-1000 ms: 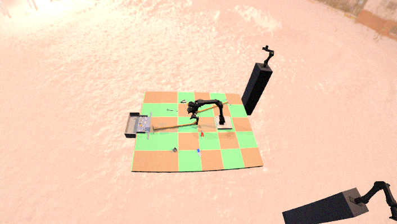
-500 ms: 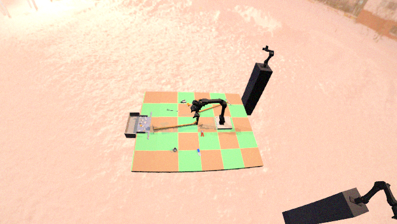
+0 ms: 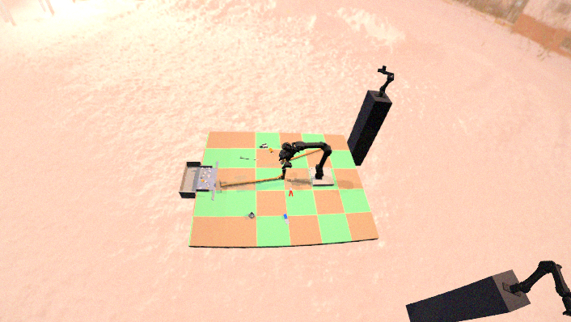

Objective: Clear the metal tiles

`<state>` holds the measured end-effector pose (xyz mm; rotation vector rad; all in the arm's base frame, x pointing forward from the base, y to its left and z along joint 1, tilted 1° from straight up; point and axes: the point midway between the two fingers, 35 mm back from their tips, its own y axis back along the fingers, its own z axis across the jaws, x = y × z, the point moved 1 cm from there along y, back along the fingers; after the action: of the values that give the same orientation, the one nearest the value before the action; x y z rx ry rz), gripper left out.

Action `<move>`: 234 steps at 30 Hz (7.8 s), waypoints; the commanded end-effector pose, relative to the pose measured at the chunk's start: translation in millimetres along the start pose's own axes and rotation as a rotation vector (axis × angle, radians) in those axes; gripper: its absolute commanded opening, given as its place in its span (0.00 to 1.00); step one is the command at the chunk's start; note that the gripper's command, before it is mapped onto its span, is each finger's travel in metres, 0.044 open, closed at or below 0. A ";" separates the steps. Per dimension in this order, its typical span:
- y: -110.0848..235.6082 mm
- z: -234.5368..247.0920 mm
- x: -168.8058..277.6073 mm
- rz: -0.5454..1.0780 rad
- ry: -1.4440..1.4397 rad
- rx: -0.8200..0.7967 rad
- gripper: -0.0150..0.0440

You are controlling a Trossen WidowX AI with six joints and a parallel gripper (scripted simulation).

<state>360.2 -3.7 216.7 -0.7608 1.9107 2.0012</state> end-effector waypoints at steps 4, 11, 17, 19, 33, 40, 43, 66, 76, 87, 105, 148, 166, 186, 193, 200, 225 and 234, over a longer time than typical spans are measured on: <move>10.8 1.0 16.1 -0.031 0.001 0.000 1.00; 17.5 2.3 32.5 -0.053 -0.001 0.003 1.00; 21.9 3.8 47.0 -0.072 -0.002 0.006 1.00; 23.1 4.3 51.8 -0.078 -0.003 0.007 1.00; 19.0 6.8 74.7 -0.105 -0.004 0.012 1.00; 1.0 6.6 86.7 -0.105 -0.004 0.012 1.00; -6.2 6.9 91.6 -0.105 -0.004 0.012 1.00; -37.2 5.1 86.6 -0.106 -0.004 0.012 1.00; -53.2 4.7 84.6 -0.107 -0.004 0.012 1.00; -70.8 4.9 83.6 -0.107 -0.004 0.012 1.00; -81.7 5.8 83.1 -0.111 0.000 0.007 0.69; -79.6 -20.2 81.6 -0.109 -0.037 0.034 0.25; -77.8 -42.1 83.5 -0.109 -0.077 0.065 0.25; -76.1 -34.8 85.9 -0.109 -0.132 0.102 0.25; -76.0 -28.2 86.0 -0.109 -0.135 0.103 0.25; -69.8 -27.9 94.4 -0.108 -0.136 0.103 0.25; -49.2 -23.9 128.9 -0.105 -0.139 0.106 0.25; -49.1 -21.3 128.6 -0.101 -0.144 0.109 0.25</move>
<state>283.2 -41.0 103.1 -0.6493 1.8498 1.8333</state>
